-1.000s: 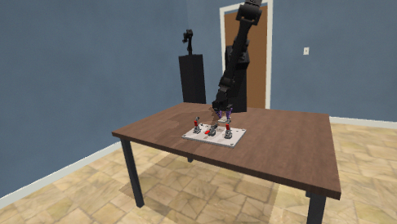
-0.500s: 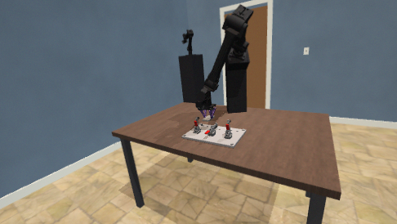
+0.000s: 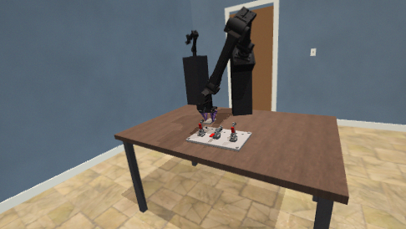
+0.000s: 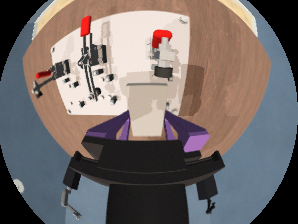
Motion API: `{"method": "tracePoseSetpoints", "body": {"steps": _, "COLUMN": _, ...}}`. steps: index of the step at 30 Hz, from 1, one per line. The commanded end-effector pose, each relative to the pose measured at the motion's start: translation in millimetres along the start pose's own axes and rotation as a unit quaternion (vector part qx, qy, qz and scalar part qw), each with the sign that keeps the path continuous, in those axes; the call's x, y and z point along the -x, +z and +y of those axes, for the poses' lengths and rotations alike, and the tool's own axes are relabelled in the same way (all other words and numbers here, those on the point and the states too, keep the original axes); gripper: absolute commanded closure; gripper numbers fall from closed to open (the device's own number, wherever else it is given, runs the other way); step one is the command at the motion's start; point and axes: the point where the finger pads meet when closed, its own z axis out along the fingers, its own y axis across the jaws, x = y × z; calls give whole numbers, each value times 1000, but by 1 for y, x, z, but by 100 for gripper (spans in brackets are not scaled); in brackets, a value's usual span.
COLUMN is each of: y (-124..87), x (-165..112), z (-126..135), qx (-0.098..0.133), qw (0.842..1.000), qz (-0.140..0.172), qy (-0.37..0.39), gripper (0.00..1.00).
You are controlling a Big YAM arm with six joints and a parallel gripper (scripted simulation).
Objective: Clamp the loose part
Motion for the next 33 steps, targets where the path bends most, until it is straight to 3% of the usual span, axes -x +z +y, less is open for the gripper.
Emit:
{"method": "tracePoseSetpoints", "body": {"steps": 1, "y": -14, "x": 12, "z": -14, "qx": -10, "qw": 1000, "qz": -15, "qy": -3, "gripper": 100}}
{"method": "tracePoseSetpoints", "body": {"steps": 33, "y": -14, "x": 12, "z": -14, "qx": -10, "qw": 1000, "qz": -15, "qy": 6, "gripper": 100}}
